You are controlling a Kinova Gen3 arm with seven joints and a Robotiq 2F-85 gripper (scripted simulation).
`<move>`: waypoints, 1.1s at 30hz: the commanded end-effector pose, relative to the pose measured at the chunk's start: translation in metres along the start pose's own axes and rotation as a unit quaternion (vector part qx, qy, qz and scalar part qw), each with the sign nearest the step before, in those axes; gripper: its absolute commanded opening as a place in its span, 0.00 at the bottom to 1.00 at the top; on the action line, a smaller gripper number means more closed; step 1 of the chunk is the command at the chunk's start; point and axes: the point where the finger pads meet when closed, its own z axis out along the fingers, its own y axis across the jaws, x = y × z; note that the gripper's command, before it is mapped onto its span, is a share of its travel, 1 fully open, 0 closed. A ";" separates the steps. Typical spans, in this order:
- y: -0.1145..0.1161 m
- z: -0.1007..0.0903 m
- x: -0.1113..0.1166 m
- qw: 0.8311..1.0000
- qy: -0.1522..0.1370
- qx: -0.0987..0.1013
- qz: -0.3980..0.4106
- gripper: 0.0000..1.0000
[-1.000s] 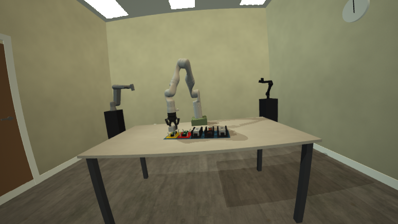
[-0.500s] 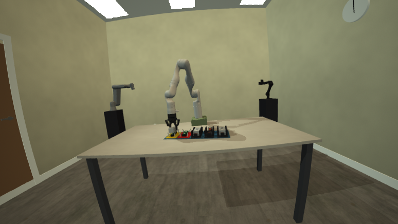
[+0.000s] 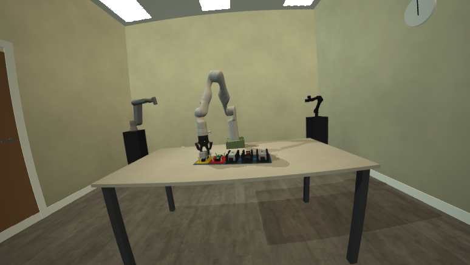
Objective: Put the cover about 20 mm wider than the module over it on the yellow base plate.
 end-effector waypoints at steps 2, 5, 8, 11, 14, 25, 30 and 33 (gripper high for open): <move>0.000 0.000 -0.001 1.000 -0.001 0.000 0.000 0.00; 0.000 0.000 -0.001 1.000 -0.001 0.000 0.000 0.00; 0.000 0.001 -0.001 1.000 -0.001 0.000 0.000 0.00; 0.000 0.003 -0.001 1.000 -0.001 0.000 0.000 0.00; 0.000 0.006 -0.001 1.000 -0.001 0.000 0.000 0.00; 0.000 0.009 -0.001 1.000 -0.001 0.000 0.000 0.00; 0.000 0.012 -0.001 1.000 -0.001 0.000 0.000 0.00; 0.000 0.014 -0.001 1.000 -0.001 0.000 0.000 0.00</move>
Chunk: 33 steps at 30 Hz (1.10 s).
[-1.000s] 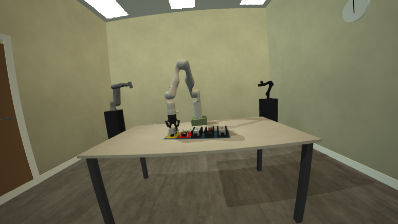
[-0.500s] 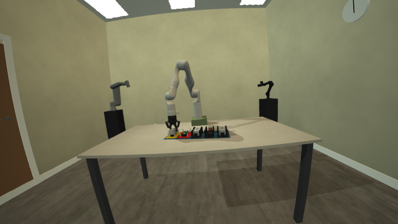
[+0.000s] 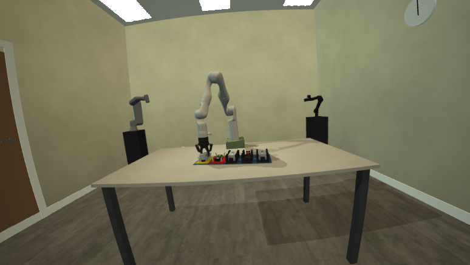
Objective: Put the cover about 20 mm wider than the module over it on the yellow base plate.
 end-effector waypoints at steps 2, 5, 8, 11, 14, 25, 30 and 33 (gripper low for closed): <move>0.000 0.001 -0.001 1.000 -0.001 0.000 0.000 0.00; 0.000 0.001 -0.001 1.000 -0.001 0.000 0.000 0.00; 0.000 0.001 -0.001 1.000 -0.001 0.000 0.000 0.00; 0.000 0.002 -0.001 1.000 -0.001 0.000 0.000 0.00; 0.000 0.004 -0.001 1.000 -0.001 0.000 0.000 0.00; 0.000 0.006 -0.001 1.000 -0.001 0.000 0.000 0.00; 0.000 0.007 -0.001 1.000 -0.001 0.000 0.000 0.00; 0.000 0.008 -0.002 1.000 -0.001 0.000 0.000 0.00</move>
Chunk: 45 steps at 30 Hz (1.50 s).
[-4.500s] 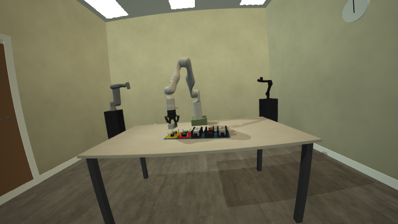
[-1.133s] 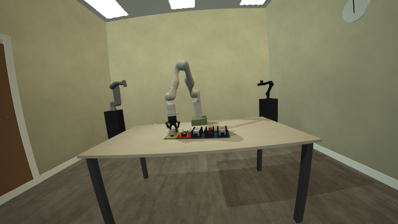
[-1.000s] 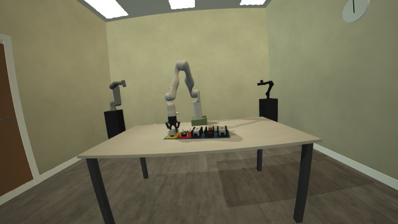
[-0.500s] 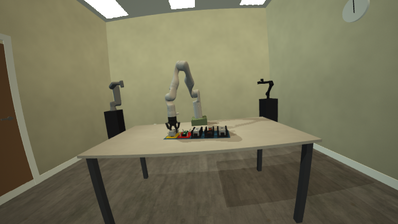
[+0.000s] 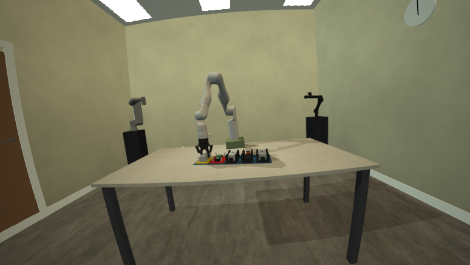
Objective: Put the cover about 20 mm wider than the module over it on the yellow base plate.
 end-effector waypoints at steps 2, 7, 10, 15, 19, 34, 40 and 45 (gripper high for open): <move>0.000 0.000 -0.001 1.000 -0.001 0.000 0.000 0.00; 0.000 0.000 -0.001 1.000 -0.001 0.000 0.000 0.00; 0.000 0.000 -0.001 1.000 -0.001 0.000 0.000 0.00; 0.000 0.000 -0.001 1.000 -0.001 0.000 0.000 0.00; 0.000 0.000 -0.001 1.000 -0.001 0.000 0.000 0.00; 0.000 0.000 -0.001 1.000 -0.001 0.000 0.000 1.00; 0.000 0.000 -0.001 1.000 -0.001 0.000 0.000 1.00; 0.000 0.000 -0.001 1.000 -0.001 0.000 0.000 1.00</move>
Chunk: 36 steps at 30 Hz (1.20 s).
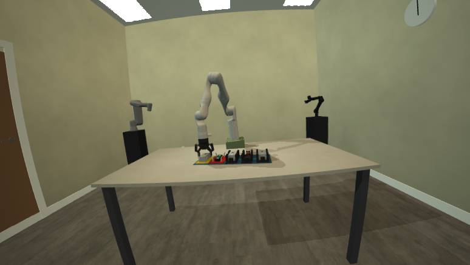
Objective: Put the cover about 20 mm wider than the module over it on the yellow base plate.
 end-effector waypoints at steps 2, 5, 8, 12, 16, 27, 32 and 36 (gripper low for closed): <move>0.000 -0.001 -0.001 1.000 -0.001 0.000 0.000 1.00; 0.000 -0.001 -0.001 1.000 -0.001 0.000 0.000 1.00; 0.000 -0.001 -0.001 1.000 -0.001 0.000 0.000 1.00; 0.000 -0.001 -0.001 1.000 -0.001 0.000 0.000 1.00; 0.000 -0.007 -0.001 1.000 -0.001 0.000 0.000 1.00; 0.000 -0.061 -0.001 1.000 -0.001 0.000 0.000 1.00; 0.000 -0.061 -0.001 1.000 -0.001 0.000 0.000 1.00; 0.000 -0.085 0.000 1.000 -0.001 0.000 0.000 1.00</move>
